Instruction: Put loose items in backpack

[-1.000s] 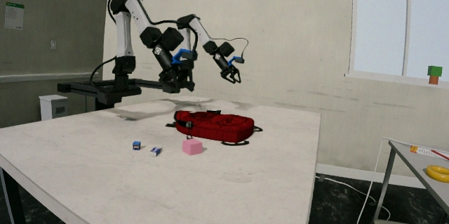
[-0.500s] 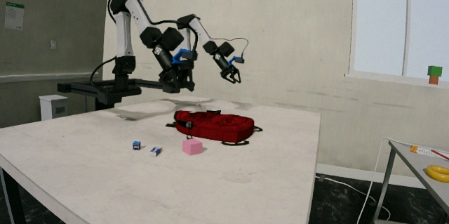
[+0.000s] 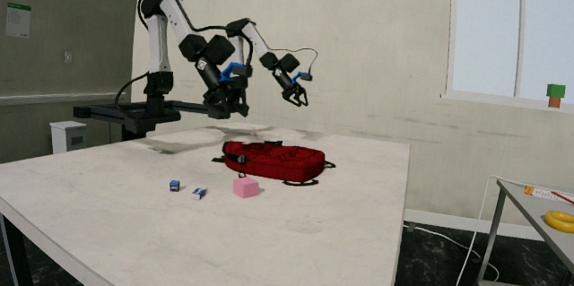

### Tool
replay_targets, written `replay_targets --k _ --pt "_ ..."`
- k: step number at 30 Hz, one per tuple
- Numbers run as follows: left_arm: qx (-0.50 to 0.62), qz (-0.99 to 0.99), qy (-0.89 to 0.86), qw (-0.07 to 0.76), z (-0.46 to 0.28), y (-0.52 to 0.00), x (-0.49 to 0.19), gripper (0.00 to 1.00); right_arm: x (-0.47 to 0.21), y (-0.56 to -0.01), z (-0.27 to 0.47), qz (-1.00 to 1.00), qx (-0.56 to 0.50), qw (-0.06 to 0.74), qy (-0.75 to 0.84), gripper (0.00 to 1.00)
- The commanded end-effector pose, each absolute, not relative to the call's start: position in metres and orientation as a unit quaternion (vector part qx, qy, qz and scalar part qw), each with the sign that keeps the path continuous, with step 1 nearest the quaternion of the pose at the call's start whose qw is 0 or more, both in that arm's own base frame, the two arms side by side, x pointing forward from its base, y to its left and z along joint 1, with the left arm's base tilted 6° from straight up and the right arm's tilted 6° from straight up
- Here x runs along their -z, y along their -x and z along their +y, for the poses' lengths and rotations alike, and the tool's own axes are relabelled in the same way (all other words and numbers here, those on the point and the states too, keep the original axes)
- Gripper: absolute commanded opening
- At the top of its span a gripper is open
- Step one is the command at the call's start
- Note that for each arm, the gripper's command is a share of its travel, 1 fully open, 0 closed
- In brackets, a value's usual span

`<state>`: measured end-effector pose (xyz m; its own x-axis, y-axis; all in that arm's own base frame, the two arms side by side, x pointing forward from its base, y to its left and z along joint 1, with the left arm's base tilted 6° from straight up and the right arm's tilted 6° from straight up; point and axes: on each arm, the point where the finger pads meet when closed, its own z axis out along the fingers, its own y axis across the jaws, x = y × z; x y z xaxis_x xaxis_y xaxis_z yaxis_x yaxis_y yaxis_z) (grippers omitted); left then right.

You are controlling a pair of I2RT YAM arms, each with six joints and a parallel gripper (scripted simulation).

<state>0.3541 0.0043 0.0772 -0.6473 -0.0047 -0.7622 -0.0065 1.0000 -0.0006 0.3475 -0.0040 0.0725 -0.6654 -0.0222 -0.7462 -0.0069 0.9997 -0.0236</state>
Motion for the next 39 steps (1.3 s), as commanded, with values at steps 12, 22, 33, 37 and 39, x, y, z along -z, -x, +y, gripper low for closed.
replay_targets --k 12,22,33,37,39 --pt "0.000 0.904 0.000 0.428 0.002 -0.357 -0.083 0.90 -0.079 -0.351 -0.003 0.908 0.008 0.418 0.008 0.90" --pt "0.000 0.904 0.000 0.428 0.002 -0.357 -0.083 0.90 -0.079 -0.351 -0.003 0.908 0.008 0.418 0.008 0.90" --pt "0.000 0.904 0.000 0.428 0.002 -0.357 -0.083 0.90 -0.071 -0.330 0.012 0.901 0.043 0.425 0.071 0.00" --pt "0.000 0.904 0.000 0.428 0.002 -0.357 -0.083 0.90 -0.064 -0.312 0.026 0.892 0.071 0.426 0.130 0.00" --pt "0.000 0.904 0.000 0.428 0.002 -0.357 -0.083 0.90 -0.060 -0.303 0.034 0.886 0.086 0.426 0.159 0.00"
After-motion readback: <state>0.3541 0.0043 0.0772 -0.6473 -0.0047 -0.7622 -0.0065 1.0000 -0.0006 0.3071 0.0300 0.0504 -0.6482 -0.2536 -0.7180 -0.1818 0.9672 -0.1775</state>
